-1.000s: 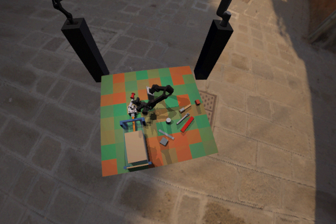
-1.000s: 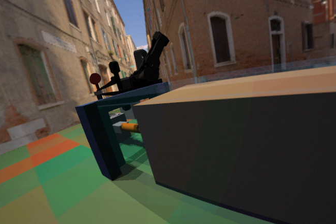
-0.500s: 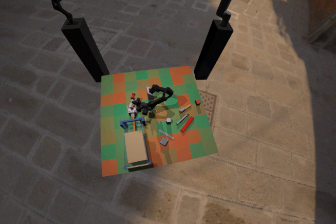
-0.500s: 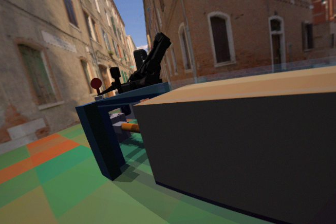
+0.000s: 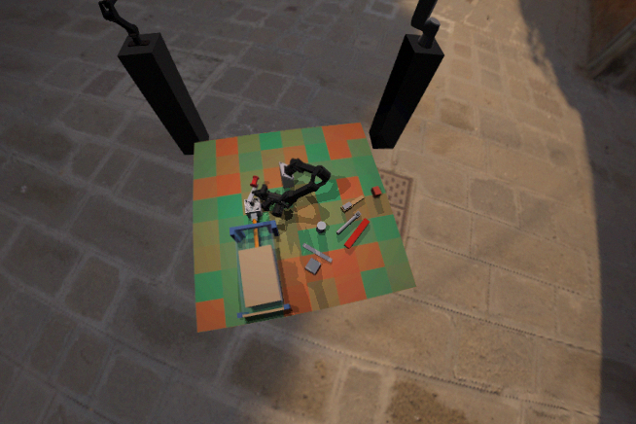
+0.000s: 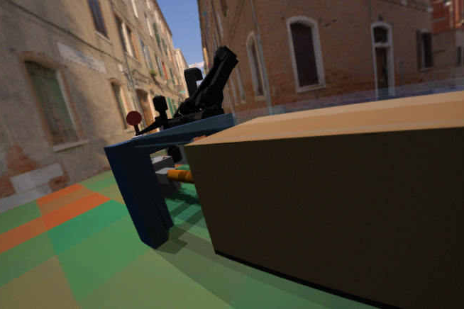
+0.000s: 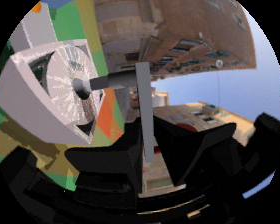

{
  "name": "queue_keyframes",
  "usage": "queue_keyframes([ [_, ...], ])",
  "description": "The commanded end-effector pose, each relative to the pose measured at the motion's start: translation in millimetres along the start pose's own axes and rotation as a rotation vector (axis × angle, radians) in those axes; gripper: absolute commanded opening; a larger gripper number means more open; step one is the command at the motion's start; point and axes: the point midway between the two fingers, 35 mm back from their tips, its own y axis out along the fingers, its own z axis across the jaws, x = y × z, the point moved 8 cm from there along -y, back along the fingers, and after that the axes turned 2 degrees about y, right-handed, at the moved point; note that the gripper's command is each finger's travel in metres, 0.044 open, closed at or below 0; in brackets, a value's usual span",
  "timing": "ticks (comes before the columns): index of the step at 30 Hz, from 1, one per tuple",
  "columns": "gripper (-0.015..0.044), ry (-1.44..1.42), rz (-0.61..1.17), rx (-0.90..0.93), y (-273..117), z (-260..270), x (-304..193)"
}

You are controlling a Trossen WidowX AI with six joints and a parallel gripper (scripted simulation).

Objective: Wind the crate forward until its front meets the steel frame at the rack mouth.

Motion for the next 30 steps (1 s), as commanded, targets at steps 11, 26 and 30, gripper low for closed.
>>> queue_keyframes([
  [11,0.0000,0.008,0.002,-0.004,-6.5,3.0,3.3],
  [26,0.0000,0.008,0.015,-0.004,-8.9,10.6,6.2],
  [30,0.0000,0.008,0.019,-0.004,-8.8,12.5,6.7],
])
